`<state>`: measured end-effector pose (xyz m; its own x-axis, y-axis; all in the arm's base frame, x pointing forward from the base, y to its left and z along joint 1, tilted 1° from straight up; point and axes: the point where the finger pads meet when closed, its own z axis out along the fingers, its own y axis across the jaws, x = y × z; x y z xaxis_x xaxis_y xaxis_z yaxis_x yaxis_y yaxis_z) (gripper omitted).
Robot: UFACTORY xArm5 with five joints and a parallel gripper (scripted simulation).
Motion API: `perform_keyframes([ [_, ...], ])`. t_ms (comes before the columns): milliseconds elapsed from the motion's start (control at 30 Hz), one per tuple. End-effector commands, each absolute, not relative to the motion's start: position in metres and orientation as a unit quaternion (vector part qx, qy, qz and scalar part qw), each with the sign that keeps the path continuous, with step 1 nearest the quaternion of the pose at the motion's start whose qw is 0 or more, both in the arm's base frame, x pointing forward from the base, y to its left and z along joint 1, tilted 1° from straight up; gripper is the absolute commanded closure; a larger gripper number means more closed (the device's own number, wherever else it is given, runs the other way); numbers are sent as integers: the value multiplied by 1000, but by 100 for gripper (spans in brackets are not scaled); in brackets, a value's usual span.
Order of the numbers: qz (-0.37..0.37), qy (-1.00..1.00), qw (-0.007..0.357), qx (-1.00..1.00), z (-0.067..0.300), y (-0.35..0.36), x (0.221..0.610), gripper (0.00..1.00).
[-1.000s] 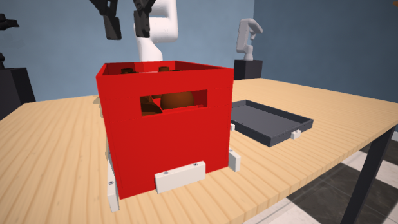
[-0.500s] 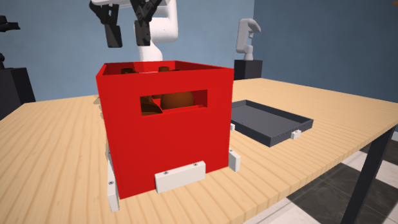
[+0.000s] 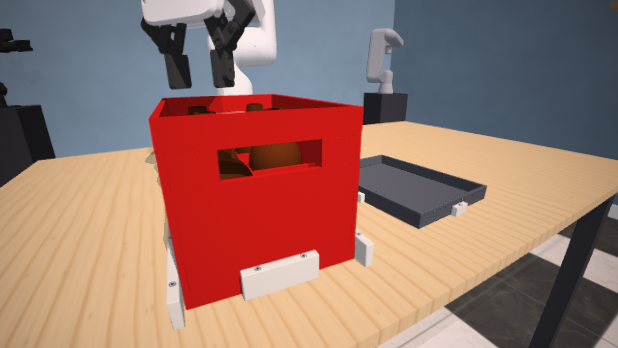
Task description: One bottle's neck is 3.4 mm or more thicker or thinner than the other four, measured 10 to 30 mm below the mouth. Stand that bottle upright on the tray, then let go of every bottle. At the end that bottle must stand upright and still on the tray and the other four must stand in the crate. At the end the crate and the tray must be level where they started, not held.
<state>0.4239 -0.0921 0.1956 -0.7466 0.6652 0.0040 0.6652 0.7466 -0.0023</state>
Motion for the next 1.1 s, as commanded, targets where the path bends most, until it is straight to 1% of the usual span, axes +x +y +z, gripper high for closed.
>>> perform_keyframes([
  [0, 0, -935, 0, -356, 194, -92, 425, 35],
  [433, 0, -935, 0, -356, 188, -93, 424, 35],
  [1067, 0, -935, 0, -356, 187, -93, 424, 35],
])
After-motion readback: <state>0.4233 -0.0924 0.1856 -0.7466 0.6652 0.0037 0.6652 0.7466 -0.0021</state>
